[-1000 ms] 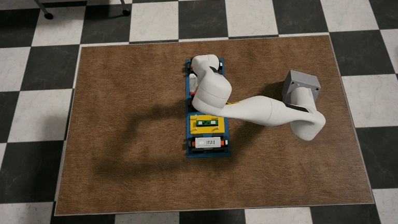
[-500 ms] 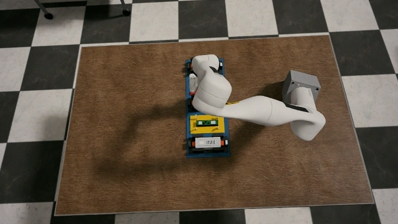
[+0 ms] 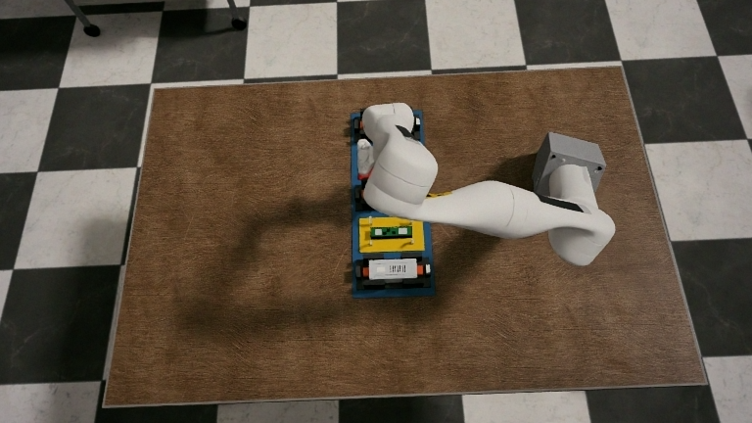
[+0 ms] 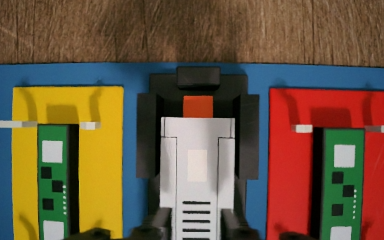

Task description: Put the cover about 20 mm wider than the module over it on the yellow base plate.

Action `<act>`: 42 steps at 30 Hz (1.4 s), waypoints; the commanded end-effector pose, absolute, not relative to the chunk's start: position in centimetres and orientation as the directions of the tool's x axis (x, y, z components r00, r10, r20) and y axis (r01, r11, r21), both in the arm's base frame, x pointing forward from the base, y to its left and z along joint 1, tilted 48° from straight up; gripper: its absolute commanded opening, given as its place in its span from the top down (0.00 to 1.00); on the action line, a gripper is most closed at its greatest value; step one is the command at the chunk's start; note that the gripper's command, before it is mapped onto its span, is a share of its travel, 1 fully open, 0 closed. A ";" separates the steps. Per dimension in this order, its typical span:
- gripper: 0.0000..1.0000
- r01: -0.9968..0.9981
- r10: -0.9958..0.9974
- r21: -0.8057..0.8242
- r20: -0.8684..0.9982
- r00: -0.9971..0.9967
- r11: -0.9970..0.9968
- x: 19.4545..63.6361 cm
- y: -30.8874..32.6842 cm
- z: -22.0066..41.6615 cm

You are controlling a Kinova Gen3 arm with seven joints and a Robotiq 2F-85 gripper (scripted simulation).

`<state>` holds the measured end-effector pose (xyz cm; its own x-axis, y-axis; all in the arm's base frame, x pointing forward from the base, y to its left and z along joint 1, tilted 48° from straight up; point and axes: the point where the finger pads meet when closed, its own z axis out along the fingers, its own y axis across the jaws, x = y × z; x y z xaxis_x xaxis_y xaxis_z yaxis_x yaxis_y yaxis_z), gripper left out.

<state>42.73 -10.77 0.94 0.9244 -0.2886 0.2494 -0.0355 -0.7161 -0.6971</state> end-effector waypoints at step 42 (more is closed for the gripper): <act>0.00 -0.036 -0.290 -0.696 0.250 0.924 -0.717 43.1 -10.3 0.3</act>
<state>43.07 -10.21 0.34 0.9244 -0.2886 0.2492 -0.0356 -0.7160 -0.6972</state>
